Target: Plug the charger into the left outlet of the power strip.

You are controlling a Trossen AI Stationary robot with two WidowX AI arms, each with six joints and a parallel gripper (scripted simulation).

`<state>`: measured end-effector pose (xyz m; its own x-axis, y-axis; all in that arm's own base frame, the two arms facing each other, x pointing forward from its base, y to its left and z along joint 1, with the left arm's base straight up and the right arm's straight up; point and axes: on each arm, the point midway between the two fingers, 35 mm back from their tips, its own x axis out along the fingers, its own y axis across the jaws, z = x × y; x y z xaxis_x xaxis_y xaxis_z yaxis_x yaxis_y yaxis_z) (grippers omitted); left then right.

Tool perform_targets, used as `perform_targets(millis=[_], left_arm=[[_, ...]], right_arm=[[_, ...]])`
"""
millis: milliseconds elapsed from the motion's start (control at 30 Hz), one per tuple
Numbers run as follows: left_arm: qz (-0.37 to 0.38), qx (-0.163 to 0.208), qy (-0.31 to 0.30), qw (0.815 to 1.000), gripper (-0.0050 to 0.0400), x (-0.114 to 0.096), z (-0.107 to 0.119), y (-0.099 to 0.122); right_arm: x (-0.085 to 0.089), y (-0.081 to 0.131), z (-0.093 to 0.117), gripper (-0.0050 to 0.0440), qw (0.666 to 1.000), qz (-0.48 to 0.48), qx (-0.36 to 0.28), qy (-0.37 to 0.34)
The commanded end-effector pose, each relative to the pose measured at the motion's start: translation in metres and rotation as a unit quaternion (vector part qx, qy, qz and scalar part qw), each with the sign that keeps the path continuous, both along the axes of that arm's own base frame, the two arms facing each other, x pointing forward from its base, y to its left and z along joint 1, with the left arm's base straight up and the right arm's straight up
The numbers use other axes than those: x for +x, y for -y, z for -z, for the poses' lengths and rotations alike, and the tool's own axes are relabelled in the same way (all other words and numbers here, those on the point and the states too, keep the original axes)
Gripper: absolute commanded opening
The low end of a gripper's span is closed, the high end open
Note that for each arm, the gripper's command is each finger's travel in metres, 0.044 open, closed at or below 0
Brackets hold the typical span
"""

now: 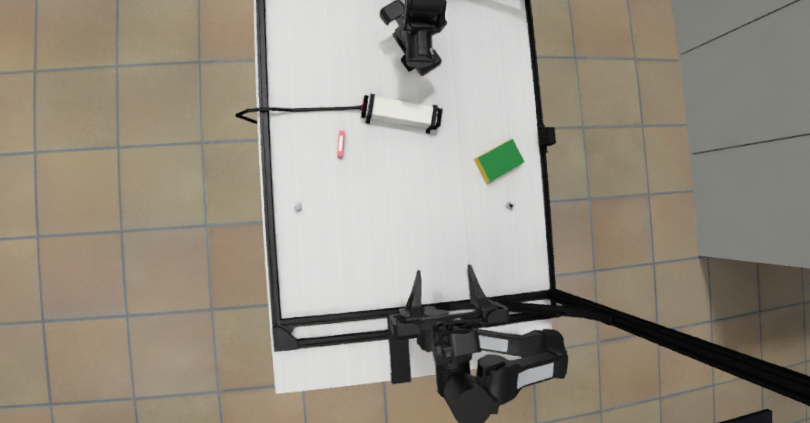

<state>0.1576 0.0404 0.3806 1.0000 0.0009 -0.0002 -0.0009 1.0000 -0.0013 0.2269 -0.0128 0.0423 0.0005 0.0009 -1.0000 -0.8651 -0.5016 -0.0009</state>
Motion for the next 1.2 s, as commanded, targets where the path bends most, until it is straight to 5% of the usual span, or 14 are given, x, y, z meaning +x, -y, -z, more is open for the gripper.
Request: perform_targets(millis=[0, 533, 1167], left_arm=[[0.0, 0.003, 0.001, 1.0, 0.04, 0.0, -0.002, 0.001], [0.0, 0.003, 0.001, 1.0, 0.04, 0.0, -0.002, 0.001], [0.0, 0.003, 0.001, 1.0, 0.04, 0.0, -0.002, 0.001]], right_arm=[[0.007, -0.001, -0.004, -0.005, 1.0, 0.001, -0.002, 0.01], [0.011, -0.001, -0.021, -0.005, 1.0, 0.002, -0.002, 0.019], [0.006, -0.003, -0.007, -0.005, 1.0, 0.002, 0.0, 0.001]])
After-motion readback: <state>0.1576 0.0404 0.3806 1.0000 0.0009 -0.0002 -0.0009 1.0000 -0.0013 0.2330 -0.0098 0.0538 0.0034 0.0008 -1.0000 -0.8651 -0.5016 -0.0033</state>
